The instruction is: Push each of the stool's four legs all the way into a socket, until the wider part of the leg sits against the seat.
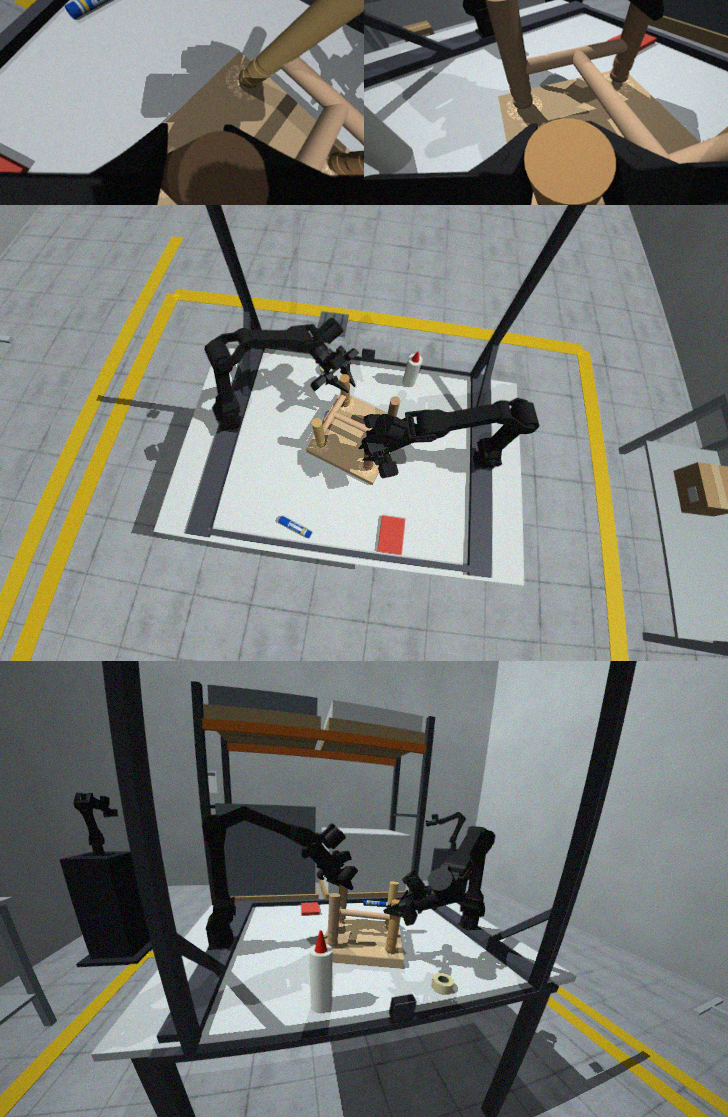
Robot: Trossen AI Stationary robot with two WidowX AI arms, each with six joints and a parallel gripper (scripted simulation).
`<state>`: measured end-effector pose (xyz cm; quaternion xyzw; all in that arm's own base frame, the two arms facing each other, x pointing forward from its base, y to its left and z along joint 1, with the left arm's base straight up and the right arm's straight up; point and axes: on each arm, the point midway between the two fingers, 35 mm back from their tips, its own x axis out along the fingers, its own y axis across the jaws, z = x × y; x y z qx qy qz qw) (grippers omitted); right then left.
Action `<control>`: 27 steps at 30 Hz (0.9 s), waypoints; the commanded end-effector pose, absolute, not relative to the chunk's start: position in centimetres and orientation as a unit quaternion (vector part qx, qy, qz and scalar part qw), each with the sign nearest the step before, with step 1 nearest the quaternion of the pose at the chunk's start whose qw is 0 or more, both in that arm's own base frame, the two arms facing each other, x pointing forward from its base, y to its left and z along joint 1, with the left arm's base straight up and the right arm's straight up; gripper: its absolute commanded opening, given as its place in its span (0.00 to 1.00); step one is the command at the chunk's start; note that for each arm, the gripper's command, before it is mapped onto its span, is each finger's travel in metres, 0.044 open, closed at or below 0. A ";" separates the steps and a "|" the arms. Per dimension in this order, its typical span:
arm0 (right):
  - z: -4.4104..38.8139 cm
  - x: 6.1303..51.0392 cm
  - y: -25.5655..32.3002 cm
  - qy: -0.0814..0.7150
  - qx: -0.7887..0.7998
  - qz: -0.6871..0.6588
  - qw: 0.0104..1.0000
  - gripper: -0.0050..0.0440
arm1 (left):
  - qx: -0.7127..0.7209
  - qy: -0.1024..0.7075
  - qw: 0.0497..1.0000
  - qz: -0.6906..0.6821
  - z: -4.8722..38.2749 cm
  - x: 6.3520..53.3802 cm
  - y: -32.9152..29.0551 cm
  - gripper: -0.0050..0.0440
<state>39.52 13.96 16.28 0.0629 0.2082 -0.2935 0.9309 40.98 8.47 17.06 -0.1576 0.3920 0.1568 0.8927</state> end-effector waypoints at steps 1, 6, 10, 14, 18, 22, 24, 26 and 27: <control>17.4 39.4 14.3 0.199 0.074 -0.288 0.934 0.31 | -0.174 0.361 0.905 0.145 19.5 41.2 7.9 0.53; 17.4 39.4 14.3 0.199 0.074 -0.288 0.934 0.41 | -0.172 0.361 0.905 0.145 19.5 41.2 7.9 0.63; 18.0 39.2 14.4 0.194 0.079 -0.287 0.935 0.60 | -0.171 0.357 0.906 0.146 21.6 39.8 7.7 0.63; 18.8 38.6 15.0 0.190 0.085 -0.286 0.935 0.80 | -0.171 0.358 0.906 0.146 23.4 38.0 7.4 0.63; 19.1 38.0 15.4 0.191 0.085 -0.286 0.935 0.92 | -0.171 0.358 0.906 0.146 23.5 37.9 7.3 0.63; 19.7 36.9 16.1 0.191 0.085 -0.286 0.935 0.92 | -0.171 0.369 0.901 0.147 22.5 37.9 7.3 0.63; 19.7 36.4 16.5 0.193 0.083 -0.286 0.935 0.92 | -0.171 0.369 0.901 0.147 22.5 37.9 7.3 0.63; 19.9 35.7 17.0 0.198 0.082 -0.284 0.934 0.82 | -0.171 0.369 0.902 0.147 22.6 37.9 7.3 0.58; 20.0 35.2 17.1 0.207 0.084 -0.280 0.934 0.77 | -0.168 0.372 0.901 0.146 22.3 37.8 7.3 0.53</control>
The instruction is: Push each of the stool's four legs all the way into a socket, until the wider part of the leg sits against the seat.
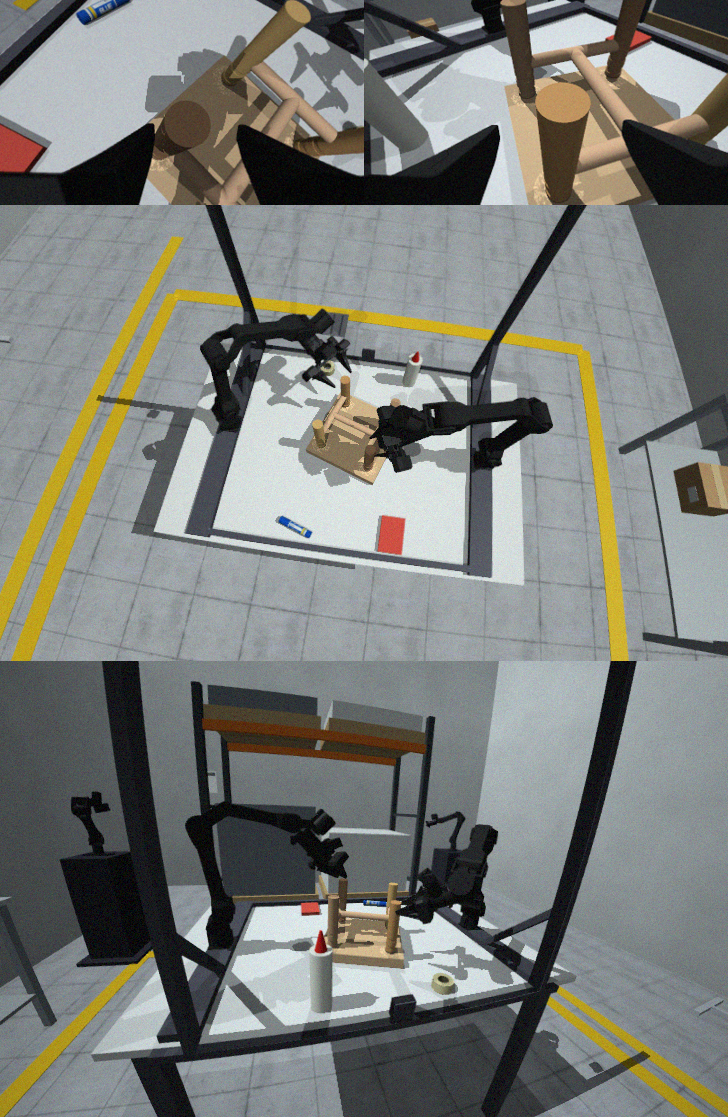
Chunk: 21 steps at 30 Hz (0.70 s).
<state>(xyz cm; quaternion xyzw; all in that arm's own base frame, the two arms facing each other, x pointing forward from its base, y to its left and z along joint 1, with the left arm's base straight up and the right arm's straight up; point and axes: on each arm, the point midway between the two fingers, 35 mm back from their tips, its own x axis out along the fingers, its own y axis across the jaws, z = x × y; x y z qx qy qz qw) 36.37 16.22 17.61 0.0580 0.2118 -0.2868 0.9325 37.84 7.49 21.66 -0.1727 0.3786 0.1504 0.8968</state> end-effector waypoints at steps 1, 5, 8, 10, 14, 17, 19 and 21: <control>19.7 34.8 17.2 0.221 0.082 -0.273 0.933 0.72 | -0.163 0.373 0.902 0.144 22.2 37.8 7.2 0.49; 19.4 33.8 17.8 0.274 0.075 -0.225 0.932 0.53 | -0.144 0.373 0.906 0.140 22.3 37.9 7.4 0.29; 19.0 33.7 17.5 0.314 0.058 -0.186 0.929 0.38 | -0.127 0.373 0.909 0.135 22.3 37.9 7.5 0.14; 19.0 33.8 17.5 0.335 0.049 -0.156 0.928 0.28 | -0.116 0.373 0.911 0.132 22.3 37.9 7.6 0.10; 19.1 33.8 17.6 0.353 0.038 -0.124 0.927 0.18 | -0.106 0.373 0.913 0.128 22.4 38.0 7.6 0.10; 19.4 34.1 17.5 0.373 0.024 -0.075 0.925 0.10 | -0.090 0.374 0.915 0.124 22.3 38.0 7.7 0.10; 19.7 34.2 17.5 0.382 0.014 -0.041 0.923 0.10 | -0.079 0.374 0.916 0.120 22.3 38.0 7.8 0.10; 20.1 34.4 17.5 0.387 0.004 -0.006 0.922 0.10 | -0.068 0.374 0.917 0.117 22.4 38.0 7.8 0.10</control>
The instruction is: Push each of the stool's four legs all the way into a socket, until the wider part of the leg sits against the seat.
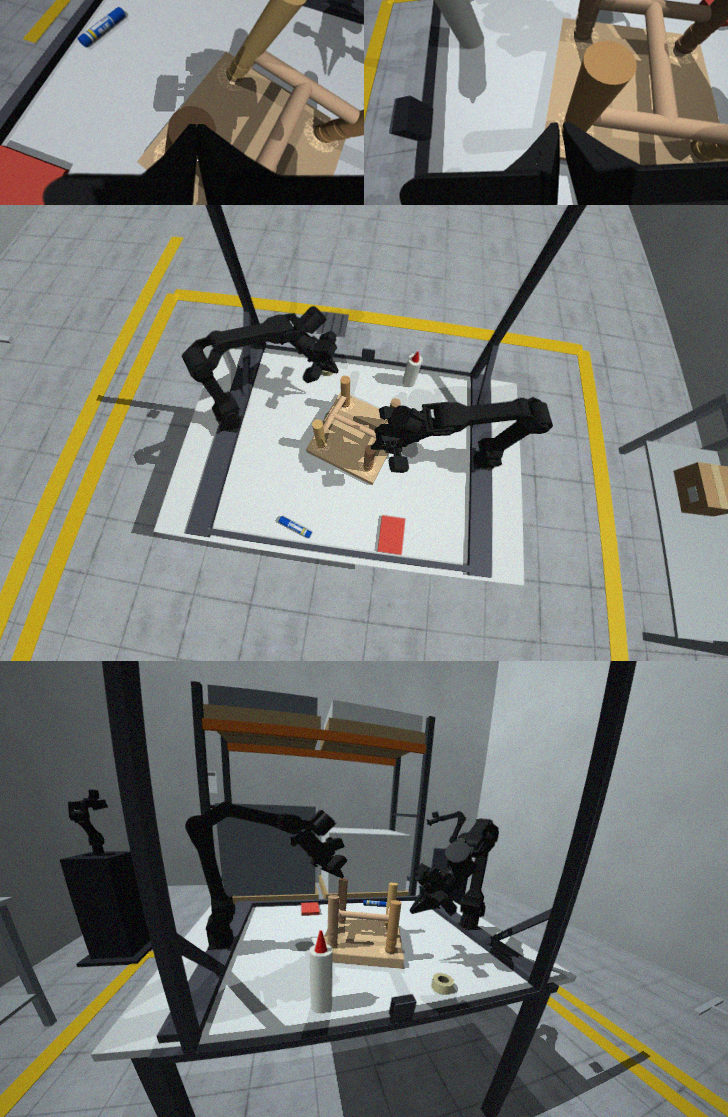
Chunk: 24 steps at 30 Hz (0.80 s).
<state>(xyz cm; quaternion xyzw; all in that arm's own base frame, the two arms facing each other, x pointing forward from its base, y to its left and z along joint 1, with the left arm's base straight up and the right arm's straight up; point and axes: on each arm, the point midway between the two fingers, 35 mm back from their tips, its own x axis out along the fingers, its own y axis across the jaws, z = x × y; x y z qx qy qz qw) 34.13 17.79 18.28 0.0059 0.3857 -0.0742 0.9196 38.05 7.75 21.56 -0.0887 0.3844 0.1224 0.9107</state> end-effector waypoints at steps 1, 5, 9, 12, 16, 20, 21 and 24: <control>20.3 34.5 17.4 0.387 -0.001 0.012 0.922 0.10 | -0.063 0.374 0.918 0.116 22.4 38.1 7.8 0.10; 21.5 34.9 17.3 0.380 -0.023 0.084 0.921 0.10 | -0.042 0.374 0.920 0.109 22.4 38.1 7.9 0.10; 22.3 35.1 17.1 0.370 -0.033 0.118 0.921 0.10 | -0.033 0.373 0.921 0.106 22.5 38.1 8.0 0.10; 23.1 36.0 15.9 0.356 -0.043 0.147 0.922 0.10 | -0.029 0.372 0.922 0.104 22.6 38.2 8.0 0.10; 22.0 37.0 13.9 0.367 -0.065 0.156 0.915 0.10 | -0.029 0.373 0.922 0.104 22.6 38.1 8.0 0.09; 21.7 37.5 13.0 0.371 -0.076 0.159 0.912 0.09 | -0.031 0.371 0.923 0.103 22.8 38.3 7.9 0.06; 21.7 37.5 13.0 0.371 -0.076 0.159 0.912 0.09 | -0.031 0.371 0.923 0.103 22.8 38.3 7.9 0.05; 22.1 37.4 13.0 0.366 -0.075 0.159 0.914 0.08 | -0.030 0.373 0.922 0.103 22.5 38.2 8.0 0.00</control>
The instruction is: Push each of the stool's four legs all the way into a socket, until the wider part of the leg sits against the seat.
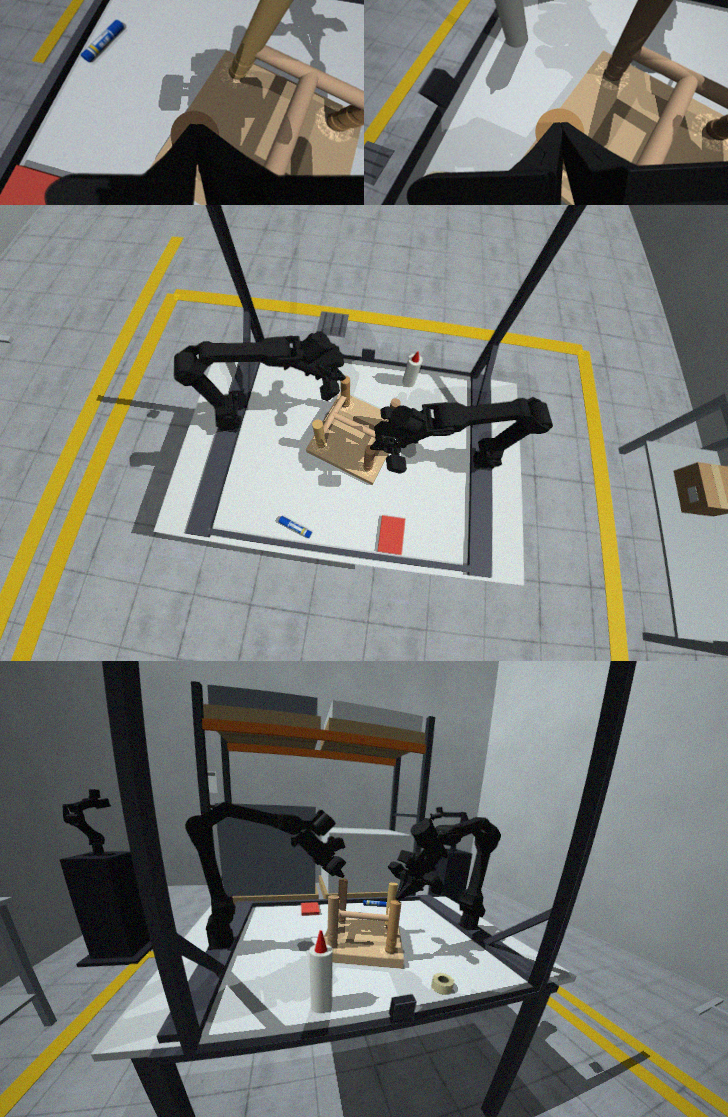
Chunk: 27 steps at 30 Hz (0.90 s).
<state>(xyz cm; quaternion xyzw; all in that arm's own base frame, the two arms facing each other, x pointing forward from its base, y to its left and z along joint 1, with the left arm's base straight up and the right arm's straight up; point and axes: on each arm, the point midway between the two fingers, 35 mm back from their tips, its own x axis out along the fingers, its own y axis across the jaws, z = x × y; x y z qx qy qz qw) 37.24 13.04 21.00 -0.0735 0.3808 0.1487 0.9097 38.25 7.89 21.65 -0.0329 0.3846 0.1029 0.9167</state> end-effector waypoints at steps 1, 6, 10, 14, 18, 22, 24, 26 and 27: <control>22.1 37.4 13.0 0.366 -0.075 0.159 0.914 0.08 | -0.030 0.373 0.922 0.103 22.5 38.2 8.0 0.00; 22.2 37.6 13.1 0.366 -0.075 0.159 0.914 0.02 | -0.031 0.371 0.923 0.104 22.8 38.3 8.0 0.00; 22.5 37.8 12.8 0.362 -0.075 0.159 0.915 0.00 | -0.030 0.371 0.922 0.102 22.6 37.9 8.3 0.00; 21.0 37.5 12.6 0.371 -0.076 0.158 0.912 0.00 | -0.030 0.372 0.922 0.103 21.8 37.9 8.4 0.00; 20.3 37.4 12.6 0.371 -0.075 0.158 0.912 0.00 | -0.031 0.374 0.921 0.104 21.1 37.9 8.4 0.00; 19.6 37.4 12.7 0.373 -0.076 0.159 0.911 0.00 | -0.031 0.376 0.920 0.103 20.3 38.0 8.3 0.00; 19.0 37.5 12.7 0.376 -0.076 0.158 0.910 0.00 | -0.031 0.379 0.919 0.103 19.7 38.1 8.3 0.00; 18.6 37.5 12.7 0.376 -0.076 0.158 0.910 0.00 | -0.031 0.381 0.918 0.103 19.1 38.1 8.3 0.00; 18.4 37.5 12.7 0.376 -0.076 0.159 0.910 0.00 | -0.031 0.380 0.919 0.102 18.9 38.1 8.2 0.00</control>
